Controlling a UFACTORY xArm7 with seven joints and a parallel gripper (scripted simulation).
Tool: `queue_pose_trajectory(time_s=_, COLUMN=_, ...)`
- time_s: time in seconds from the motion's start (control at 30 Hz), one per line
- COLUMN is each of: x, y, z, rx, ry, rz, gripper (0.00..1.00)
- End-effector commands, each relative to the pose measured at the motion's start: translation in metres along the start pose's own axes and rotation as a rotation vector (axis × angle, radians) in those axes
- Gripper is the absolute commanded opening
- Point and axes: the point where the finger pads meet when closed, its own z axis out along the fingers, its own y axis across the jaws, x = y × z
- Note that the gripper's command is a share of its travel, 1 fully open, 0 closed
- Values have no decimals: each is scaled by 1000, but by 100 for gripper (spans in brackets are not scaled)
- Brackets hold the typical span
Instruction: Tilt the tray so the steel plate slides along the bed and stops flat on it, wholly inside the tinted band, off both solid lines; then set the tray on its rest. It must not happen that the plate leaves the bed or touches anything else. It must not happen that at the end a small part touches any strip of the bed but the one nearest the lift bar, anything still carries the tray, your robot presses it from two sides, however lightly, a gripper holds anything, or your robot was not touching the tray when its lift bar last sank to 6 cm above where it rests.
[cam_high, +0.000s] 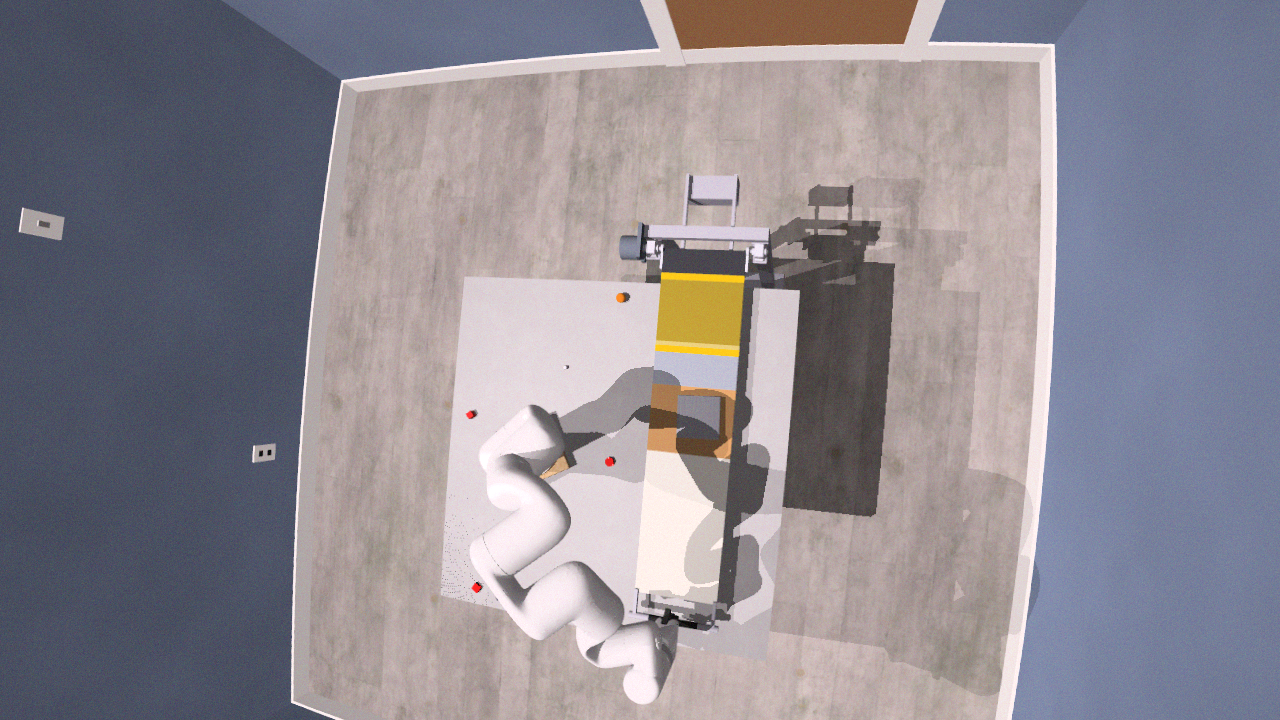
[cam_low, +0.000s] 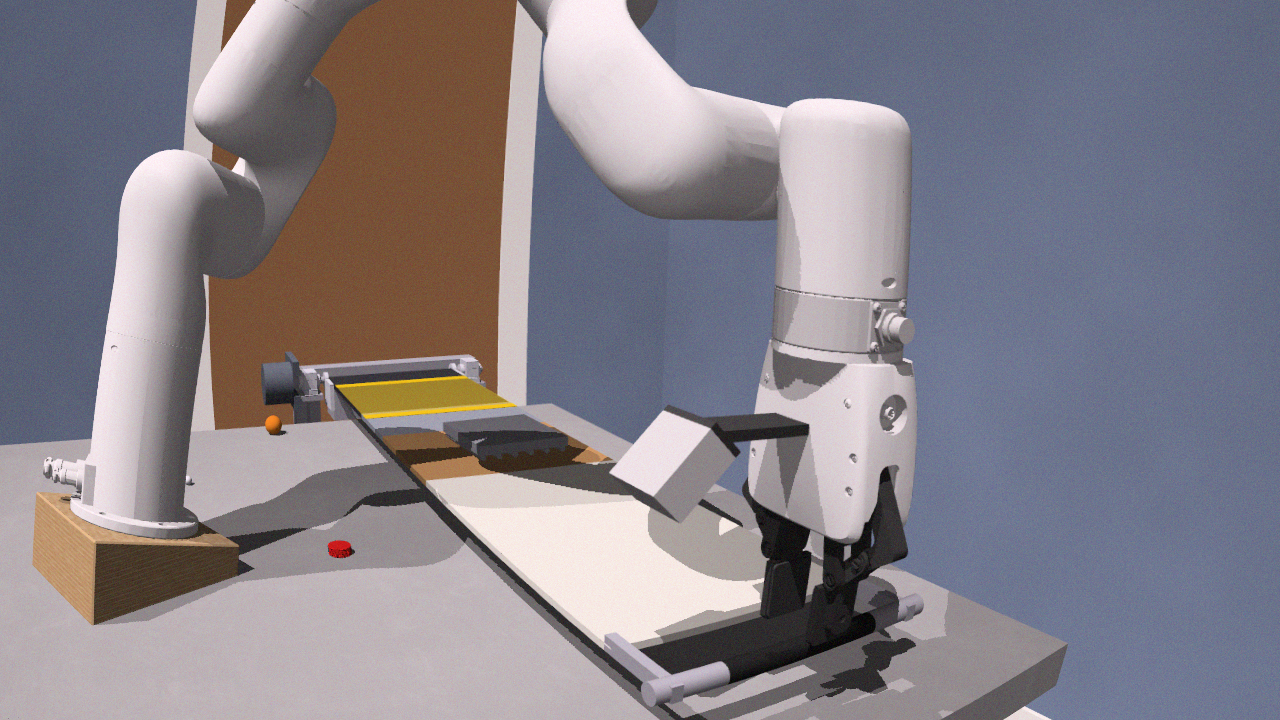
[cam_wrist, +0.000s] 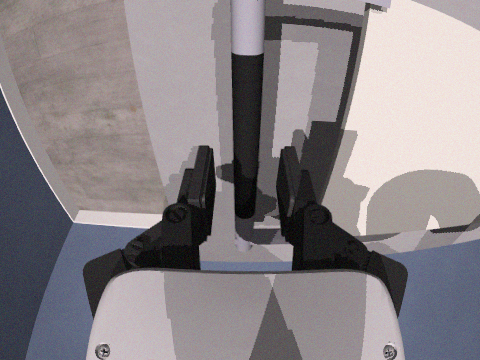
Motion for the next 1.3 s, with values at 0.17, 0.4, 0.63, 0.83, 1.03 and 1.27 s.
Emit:
queue_pose_trajectory(time_s=0.17, x=-1, y=-1, z=-2, rx=4, ry=-3, rz=0, gripper=40)
queue_pose_trajectory(time_s=0.4, x=-1, y=-1, z=-2, rx=4, ry=-3, rz=0, gripper=40)
queue_pose_trajectory(time_s=0.63, x=-1, y=-2, z=4, rx=4, ry=-3, rz=0, gripper=40)
queue_pose_trajectory(time_s=0.83, x=-1, y=-2, z=10, rx=4, ry=-3, rz=0, gripper=40)
queue_pose_trajectory(time_s=1.03, x=-1, y=-2, z=21, rx=4, ry=-3, rz=0, gripper=40)
queue_pose_trajectory(time_s=1.27, x=-1, y=-2, z=34, rx=4, ry=-3, rz=0, gripper=40)
